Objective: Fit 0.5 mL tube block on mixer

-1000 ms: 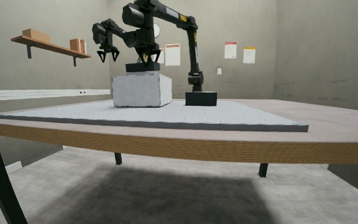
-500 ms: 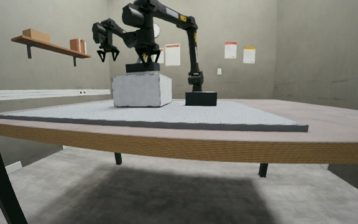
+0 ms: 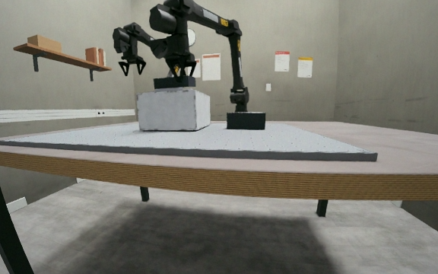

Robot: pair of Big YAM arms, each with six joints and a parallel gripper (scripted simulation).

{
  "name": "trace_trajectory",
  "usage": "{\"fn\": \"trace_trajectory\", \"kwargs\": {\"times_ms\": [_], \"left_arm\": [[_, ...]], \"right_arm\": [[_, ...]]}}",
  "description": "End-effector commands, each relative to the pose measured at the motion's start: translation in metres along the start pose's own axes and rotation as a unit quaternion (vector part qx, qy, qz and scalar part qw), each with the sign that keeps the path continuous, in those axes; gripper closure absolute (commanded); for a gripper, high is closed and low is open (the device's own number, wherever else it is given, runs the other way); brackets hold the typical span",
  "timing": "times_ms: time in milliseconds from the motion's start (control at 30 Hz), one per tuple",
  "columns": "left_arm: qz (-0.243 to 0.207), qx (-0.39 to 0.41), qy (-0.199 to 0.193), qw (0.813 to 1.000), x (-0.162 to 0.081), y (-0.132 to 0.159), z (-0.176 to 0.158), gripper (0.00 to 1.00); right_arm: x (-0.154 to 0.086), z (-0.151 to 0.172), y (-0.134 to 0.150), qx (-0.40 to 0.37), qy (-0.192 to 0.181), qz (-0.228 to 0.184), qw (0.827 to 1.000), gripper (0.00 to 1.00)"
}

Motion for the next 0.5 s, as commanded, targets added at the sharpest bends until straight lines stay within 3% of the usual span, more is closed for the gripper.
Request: {"fn": "trace_trajectory", "kwargs": {"times_ms": [0, 467], "left_arm": [[-0.045, 0.013, -0.056, 0.997, -0.07, -0.013, 0.001, 1.0], [-0.039, 0.012, -0.049, 0.998, -0.059, -0.016, 0.006, 1.0]], "right_arm": [[0.006, 0.002, -0.002, 0.002, -0.002, 0.002, 1.0, 0.0], [-0.009, -0.002, -0.01, 0.002, 0.006, -0.017, 1.0, 0.0]]}}
Point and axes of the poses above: on each arm, the point where the finger pads meet when closed, its own x axis out along the fingers, its own z axis across the jaws, y = z × x, the point moved 2 cm from there along -x, back along the fingers, and after that the axes turned 15 degrees about -x, right-handed, at the moved point
